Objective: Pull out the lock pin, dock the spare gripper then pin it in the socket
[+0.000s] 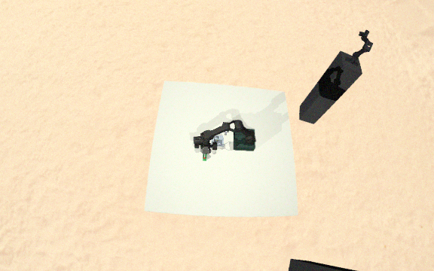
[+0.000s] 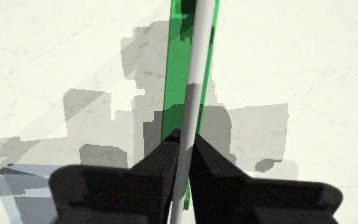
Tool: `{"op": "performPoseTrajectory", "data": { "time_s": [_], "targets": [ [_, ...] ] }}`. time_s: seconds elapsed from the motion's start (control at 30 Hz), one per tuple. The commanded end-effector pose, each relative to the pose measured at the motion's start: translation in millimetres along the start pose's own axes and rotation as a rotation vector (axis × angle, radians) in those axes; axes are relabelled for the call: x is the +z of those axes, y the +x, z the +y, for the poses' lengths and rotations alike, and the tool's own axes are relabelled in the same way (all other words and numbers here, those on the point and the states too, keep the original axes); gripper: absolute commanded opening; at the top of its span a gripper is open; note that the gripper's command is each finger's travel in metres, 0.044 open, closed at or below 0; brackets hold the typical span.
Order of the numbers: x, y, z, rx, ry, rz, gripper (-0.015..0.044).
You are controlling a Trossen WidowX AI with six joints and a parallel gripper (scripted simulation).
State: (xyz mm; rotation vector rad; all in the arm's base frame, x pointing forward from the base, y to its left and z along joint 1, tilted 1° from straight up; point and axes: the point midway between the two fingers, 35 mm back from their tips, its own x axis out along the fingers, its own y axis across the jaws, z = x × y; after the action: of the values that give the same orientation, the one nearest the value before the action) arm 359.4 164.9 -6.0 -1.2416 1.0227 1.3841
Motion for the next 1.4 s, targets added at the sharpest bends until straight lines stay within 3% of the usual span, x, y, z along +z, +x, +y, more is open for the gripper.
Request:
{"op": "performPoseTrajectory", "data": {
  "time_s": [0.0, 0.7, 1.23, 1.37],
  "targets": [
    [-0.8, 4.7, 0.9, 0.006, -0.002, 0.001, 0.0],
    [0.1, 0.3, -0.2, -0.002, 0.0, 0.0, 0.0],
    [1.2, -11.6, 0.4, 0.0, 0.0, 0.0, 0.042],
    [1.2, -17.1, 2.6, 0.011, 0.002, 0.002, 0.044]
  ]
}}
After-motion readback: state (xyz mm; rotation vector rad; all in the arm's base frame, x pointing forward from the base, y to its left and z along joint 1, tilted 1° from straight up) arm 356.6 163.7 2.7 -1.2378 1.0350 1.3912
